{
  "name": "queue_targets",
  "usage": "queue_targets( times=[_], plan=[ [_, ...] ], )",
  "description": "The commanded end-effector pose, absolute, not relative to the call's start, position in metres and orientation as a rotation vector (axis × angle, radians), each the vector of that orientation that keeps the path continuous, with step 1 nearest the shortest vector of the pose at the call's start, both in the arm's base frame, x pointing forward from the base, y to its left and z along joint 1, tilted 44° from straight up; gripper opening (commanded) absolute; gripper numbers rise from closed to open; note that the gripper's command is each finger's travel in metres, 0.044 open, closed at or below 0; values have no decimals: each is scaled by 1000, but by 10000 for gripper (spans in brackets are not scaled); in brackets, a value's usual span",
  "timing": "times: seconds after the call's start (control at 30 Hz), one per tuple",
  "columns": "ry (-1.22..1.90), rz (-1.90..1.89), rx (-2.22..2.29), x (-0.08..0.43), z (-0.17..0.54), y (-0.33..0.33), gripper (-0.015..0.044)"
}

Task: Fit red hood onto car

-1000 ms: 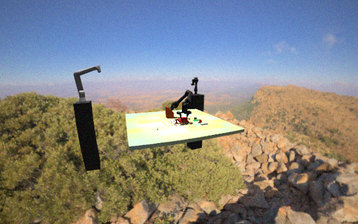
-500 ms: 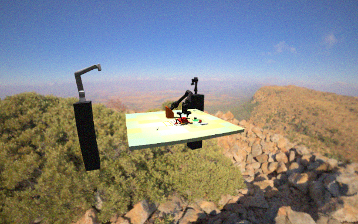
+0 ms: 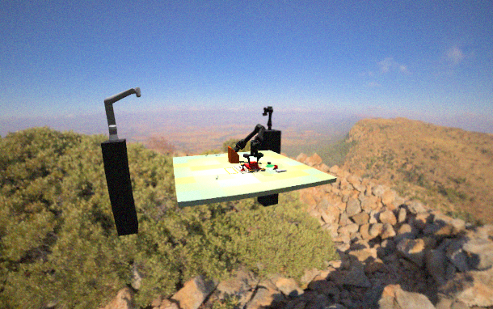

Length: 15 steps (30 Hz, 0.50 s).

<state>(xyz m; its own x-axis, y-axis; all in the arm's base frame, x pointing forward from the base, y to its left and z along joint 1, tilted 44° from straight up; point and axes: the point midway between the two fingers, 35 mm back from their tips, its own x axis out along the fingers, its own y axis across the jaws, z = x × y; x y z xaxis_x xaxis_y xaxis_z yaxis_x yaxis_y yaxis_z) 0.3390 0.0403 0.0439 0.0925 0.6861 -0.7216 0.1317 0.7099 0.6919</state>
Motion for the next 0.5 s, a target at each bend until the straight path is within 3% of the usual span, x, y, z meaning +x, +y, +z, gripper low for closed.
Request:
queue_targets(
  times=[0.0, 0.47],
  plan=[
    [1437, 469, 716, 340, 47, 37, 0],
    [1437, 469, 716, 340, 44, 40, 0]
  ],
)
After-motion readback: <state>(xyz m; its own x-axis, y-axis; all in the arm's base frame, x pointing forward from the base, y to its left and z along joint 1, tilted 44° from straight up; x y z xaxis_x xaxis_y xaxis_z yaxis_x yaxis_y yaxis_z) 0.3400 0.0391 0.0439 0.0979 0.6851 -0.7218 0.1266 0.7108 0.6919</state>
